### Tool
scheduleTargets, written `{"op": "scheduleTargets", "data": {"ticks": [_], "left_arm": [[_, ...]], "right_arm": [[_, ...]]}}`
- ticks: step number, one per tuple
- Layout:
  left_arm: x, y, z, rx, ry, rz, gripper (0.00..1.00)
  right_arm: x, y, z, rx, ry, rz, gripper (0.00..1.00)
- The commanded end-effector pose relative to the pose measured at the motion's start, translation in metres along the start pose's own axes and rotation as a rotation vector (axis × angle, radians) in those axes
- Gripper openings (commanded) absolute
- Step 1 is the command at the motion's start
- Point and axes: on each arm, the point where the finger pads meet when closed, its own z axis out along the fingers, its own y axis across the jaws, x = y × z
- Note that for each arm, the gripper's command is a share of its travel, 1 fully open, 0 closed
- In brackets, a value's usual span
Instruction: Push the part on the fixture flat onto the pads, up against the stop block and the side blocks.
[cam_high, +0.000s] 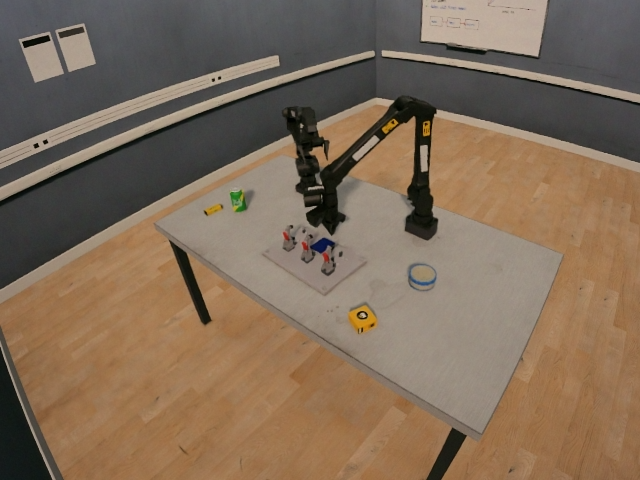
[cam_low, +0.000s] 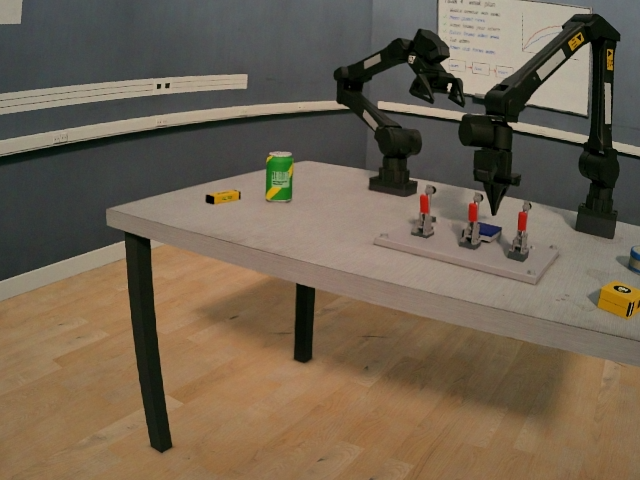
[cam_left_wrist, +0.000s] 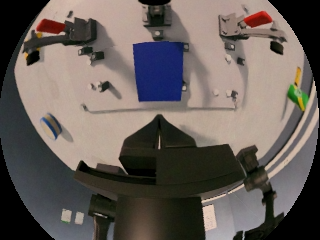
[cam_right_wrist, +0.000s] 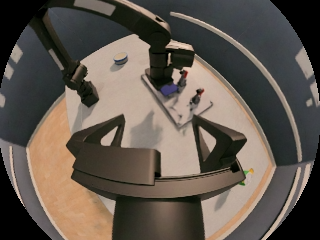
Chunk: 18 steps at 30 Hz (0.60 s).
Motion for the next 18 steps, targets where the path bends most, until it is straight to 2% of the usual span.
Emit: {"op": "scheduleTargets", "data": {"ticks": [1,3,4,6,7,9,10,14,15,18], "left_arm": [[-0.001,-0.002,-0.007,0.003,-0.008,-0.022,0.0],[-0.01,-0.009,-0.011,0.01,-0.019,-0.02,0.0],[-0.002,-0.003,0.003,-0.005,0.003,-0.02,0.0],[-0.004,-0.005,0.01,0.0,-0.005,-0.02,0.0],[0.005,0.001,0.019,-0.012,0.013,-0.02,0.0],[0.005,0.001,0.019,-0.012,0.013,-0.02,0.0],[-0.004,-0.005,0.018,0.0,-0.005,-0.02,0.0],[-0.004,-0.004,0.03,0.0,-0.004,-0.02,0.0],[-0.006,-0.006,0.023,0.01,-0.019,-0.02,0.0],[-0.006,-0.006,0.023,0.01,-0.019,-0.02,0.0]], "right_arm": [[-0.029,0.0,-0.017,0.001,-0.058,0.003,1.0],[-0.029,0.0,-0.017,0.001,-0.058,0.003,1.0],[-0.029,0.0,-0.017,0.001,-0.058,0.003,1.0],[-0.029,0.0,-0.017,0.001,-0.058,0.003,1.0],[-0.029,0.0,-0.017,0.001,-0.058,0.003,1.0],[-0.029,0.0,-0.017,0.001,-0.058,0.003,1.0],[-0.029,0.0,-0.017,0.001,-0.058,0.003,1.0],[-0.029,0.0,-0.017,0.001,-0.058,0.003,1.0],[-0.029,0.0,-0.017,0.001,-0.058,0.003,1.0],[-0.029,0.0,-0.017,0.001,-0.058,0.003,1.0]]}}
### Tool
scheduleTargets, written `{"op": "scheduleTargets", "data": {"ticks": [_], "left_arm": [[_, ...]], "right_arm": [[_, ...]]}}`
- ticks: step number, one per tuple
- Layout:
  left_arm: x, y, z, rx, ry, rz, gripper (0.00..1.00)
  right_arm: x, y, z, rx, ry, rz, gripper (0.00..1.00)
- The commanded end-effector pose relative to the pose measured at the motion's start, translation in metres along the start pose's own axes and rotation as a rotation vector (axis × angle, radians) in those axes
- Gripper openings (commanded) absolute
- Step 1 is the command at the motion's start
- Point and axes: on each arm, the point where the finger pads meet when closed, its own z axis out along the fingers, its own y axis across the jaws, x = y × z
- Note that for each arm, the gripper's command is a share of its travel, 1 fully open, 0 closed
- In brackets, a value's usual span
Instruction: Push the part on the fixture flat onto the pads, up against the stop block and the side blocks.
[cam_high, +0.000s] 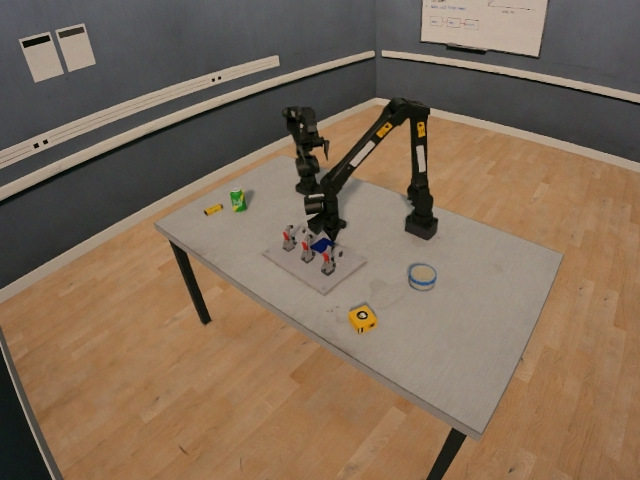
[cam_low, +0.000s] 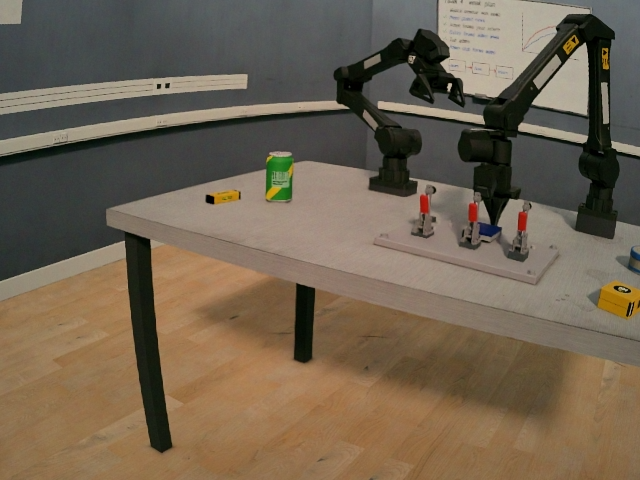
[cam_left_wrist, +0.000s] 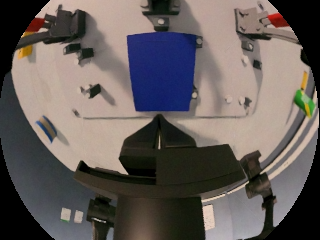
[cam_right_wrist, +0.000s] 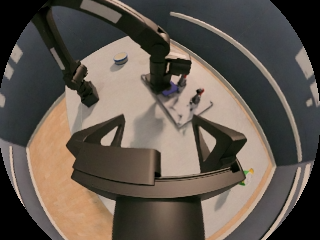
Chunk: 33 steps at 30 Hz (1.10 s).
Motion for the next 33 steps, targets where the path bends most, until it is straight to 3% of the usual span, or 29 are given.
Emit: {"op": "scheduleTargets", "data": {"ticks": [1,18,33], "left_arm": [[-0.009,-0.008,-0.009,0.023,-0.037,-0.012,0.0],[-0.021,-0.011,-0.019,0.024,-0.039,-0.021,0.0],[-0.009,-0.007,-0.018,0.032,-0.05,-0.029,0.0]], "right_arm": [[-0.029,0.0,-0.017,0.001,-0.058,0.003,1.0],[-0.029,0.0,-0.017,0.001,-0.058,0.003,1.0],[-0.029,0.0,-0.017,0.001,-0.058,0.003,1.0]]}}
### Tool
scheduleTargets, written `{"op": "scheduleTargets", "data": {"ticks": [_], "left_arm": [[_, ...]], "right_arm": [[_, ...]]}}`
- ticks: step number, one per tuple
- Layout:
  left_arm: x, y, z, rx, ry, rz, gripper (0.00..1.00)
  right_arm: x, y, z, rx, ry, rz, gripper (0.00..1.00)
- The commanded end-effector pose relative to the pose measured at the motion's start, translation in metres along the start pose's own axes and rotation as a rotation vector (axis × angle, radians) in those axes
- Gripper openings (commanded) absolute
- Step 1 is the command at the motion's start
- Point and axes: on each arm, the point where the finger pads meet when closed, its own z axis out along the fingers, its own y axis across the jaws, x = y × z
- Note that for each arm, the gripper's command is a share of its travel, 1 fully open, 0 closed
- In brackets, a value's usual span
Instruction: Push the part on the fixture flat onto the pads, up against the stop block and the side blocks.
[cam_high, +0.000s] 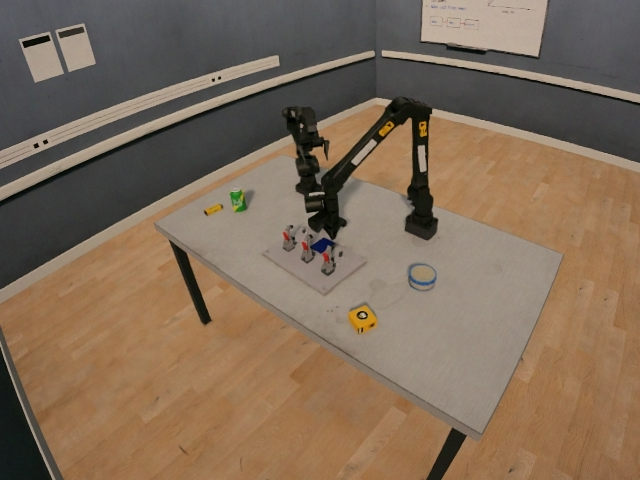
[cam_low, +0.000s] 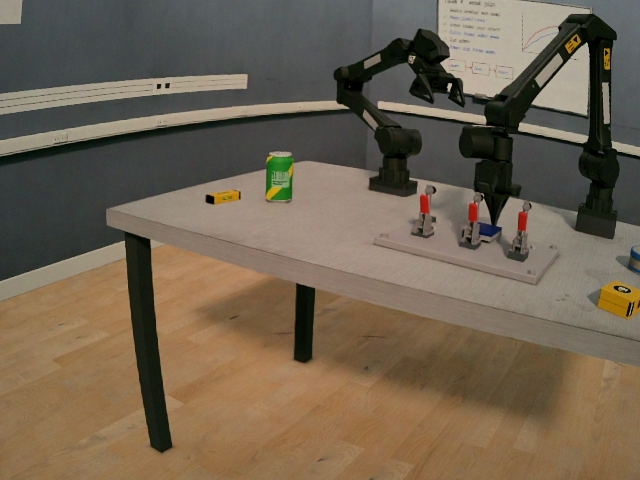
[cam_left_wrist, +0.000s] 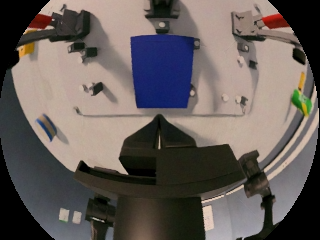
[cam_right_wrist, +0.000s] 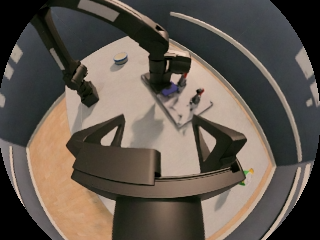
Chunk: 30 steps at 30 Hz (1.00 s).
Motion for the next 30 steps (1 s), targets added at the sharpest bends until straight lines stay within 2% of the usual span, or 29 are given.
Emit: {"op": "scheduleTargets", "data": {"ticks": [1,30], "left_arm": [[-0.008,-0.007,-0.008,0.02,-0.032,-0.016,0.0],[-0.046,-0.007,0.0,0.003,-0.007,0.006,0.0]], "right_arm": [[-0.029,0.0,-0.017,0.001,-0.058,0.003,1.0],[-0.029,0.0,-0.017,0.001,-0.058,0.003,1.0]]}}
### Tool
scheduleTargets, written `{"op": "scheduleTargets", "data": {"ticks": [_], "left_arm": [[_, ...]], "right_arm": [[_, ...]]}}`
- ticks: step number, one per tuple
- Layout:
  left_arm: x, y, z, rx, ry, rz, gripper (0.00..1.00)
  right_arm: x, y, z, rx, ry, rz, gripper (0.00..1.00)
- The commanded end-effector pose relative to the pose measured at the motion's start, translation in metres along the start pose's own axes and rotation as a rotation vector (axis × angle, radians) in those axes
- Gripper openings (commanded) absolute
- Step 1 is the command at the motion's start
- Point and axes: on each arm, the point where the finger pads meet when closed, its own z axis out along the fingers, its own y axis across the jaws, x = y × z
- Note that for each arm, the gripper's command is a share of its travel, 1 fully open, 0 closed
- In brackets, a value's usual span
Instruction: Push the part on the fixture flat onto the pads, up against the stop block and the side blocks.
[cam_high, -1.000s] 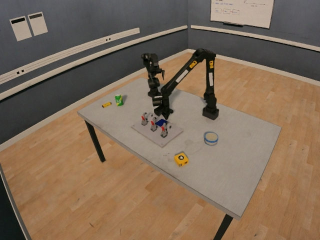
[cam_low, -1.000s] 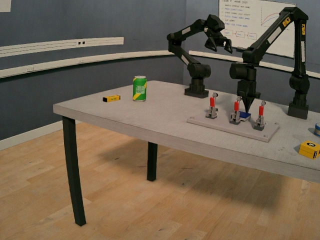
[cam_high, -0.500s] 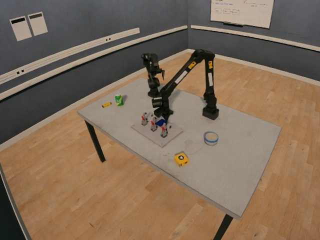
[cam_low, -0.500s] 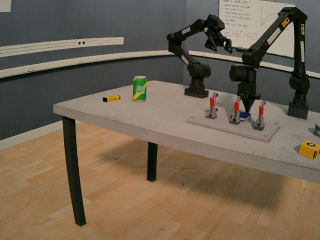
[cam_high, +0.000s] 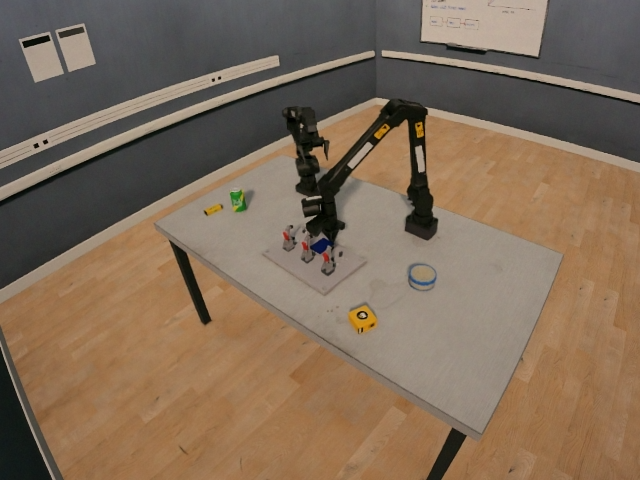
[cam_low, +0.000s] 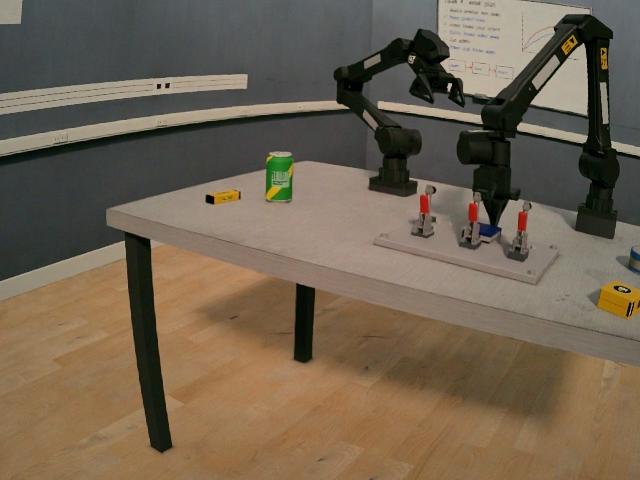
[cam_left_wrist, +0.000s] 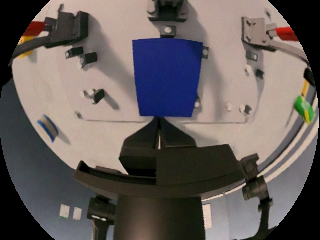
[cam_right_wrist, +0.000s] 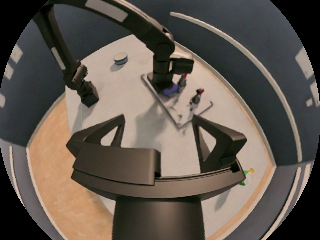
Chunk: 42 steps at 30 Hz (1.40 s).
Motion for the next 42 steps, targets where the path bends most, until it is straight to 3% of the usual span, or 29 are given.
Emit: {"op": "scheduleTargets", "data": {"ticks": [1,4,6,31,42], "left_arm": [[-0.027,-0.012,-0.01,0.032,-0.048,0.014,0.0],[0.004,-0.01,-0.009,0.045,-0.064,0.043,0.0],[0.007,-0.01,-0.009,0.047,-0.066,0.046,0.0],[-0.015,-0.015,-0.019,0.047,-0.068,0.042,0.0],[-0.027,-0.01,-0.012,0.039,-0.057,0.034,0.0]], "right_arm": [[-0.029,0.0,-0.017,0.001,-0.058,0.003,1.0],[-0.029,0.0,-0.017,0.001,-0.058,0.003,1.0],[-0.029,0.0,-0.017,0.001,-0.058,0.003,1.0],[-0.029,0.0,-0.017,0.001,-0.058,0.003,1.0],[-0.029,0.0,-0.017,0.001,-0.058,0.003,1.0]]}}
